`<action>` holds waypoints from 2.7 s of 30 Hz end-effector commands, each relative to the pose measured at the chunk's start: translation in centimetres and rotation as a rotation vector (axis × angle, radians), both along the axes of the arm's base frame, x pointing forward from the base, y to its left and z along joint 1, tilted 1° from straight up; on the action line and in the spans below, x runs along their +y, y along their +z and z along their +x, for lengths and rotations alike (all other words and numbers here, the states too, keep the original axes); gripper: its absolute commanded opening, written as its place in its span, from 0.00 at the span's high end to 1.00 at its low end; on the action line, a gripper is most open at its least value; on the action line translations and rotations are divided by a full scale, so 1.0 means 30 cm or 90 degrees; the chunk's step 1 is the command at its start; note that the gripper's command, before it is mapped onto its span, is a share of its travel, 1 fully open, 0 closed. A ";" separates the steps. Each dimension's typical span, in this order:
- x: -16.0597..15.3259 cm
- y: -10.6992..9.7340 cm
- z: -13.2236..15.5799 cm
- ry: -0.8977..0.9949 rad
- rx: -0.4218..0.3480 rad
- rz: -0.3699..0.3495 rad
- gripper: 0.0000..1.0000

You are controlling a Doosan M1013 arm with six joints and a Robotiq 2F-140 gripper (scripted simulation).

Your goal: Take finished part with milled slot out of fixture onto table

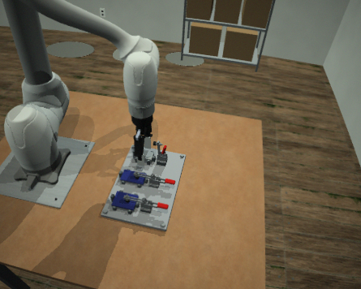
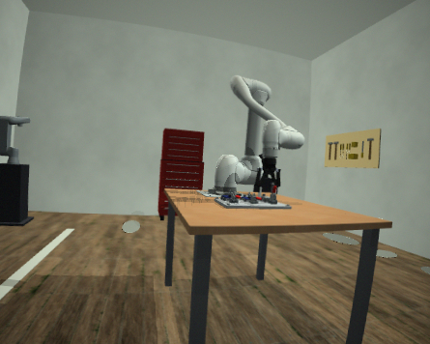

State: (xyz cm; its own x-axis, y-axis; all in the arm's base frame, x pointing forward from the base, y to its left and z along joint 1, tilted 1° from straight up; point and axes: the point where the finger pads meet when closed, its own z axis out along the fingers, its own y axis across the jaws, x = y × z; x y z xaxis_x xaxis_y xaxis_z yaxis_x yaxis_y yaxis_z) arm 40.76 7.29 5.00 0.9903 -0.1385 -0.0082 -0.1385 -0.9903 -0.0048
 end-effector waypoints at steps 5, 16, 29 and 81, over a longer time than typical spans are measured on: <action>0.000 0.000 0.000 0.000 0.000 0.000 0.42; 0.000 0.000 0.000 0.000 0.000 0.000 0.42; 0.000 0.000 0.000 0.000 0.000 0.000 0.42; 0.000 -0.001 -0.001 0.000 0.000 0.000 1.00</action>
State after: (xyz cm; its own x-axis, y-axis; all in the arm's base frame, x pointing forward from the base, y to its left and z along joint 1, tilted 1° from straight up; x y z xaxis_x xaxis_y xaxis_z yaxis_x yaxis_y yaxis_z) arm 40.77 7.29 4.99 0.9903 -0.1385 -0.0080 -0.1385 -0.9903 -0.0049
